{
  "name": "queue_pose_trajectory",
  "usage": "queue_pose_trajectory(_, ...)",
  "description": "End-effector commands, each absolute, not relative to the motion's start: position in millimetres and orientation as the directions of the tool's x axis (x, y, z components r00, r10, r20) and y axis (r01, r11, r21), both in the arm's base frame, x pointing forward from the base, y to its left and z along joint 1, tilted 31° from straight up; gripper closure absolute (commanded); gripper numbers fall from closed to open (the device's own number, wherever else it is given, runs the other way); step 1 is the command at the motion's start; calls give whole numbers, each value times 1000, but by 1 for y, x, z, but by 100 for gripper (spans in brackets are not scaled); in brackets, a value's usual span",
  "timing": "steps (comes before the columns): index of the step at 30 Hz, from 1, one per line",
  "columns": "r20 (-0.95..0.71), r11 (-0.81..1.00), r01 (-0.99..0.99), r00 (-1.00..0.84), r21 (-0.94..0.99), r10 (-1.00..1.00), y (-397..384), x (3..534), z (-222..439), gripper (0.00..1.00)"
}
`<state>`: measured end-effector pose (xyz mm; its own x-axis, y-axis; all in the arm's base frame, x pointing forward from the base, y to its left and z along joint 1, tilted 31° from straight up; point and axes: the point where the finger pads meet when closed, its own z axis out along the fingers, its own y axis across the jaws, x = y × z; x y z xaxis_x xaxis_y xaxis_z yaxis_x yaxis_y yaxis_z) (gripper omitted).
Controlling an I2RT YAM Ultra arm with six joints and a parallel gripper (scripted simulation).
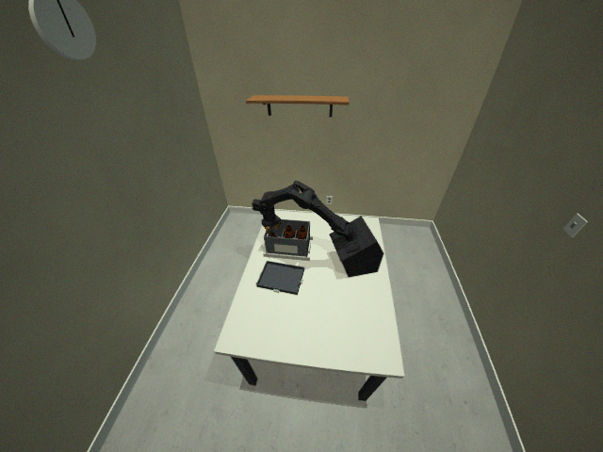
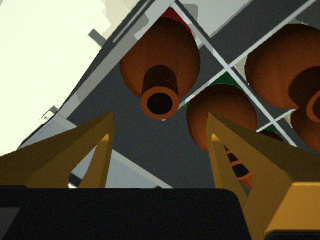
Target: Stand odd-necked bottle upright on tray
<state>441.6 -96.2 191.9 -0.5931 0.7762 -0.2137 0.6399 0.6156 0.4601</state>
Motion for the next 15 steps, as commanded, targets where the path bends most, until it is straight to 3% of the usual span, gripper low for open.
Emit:
queue_pose_trajectory(1,-262,617,630,-568,471,780,-107,446,209,39)
queue_pose_trajectory(15,-259,618,631,-571,469,779,-107,444,211,39)
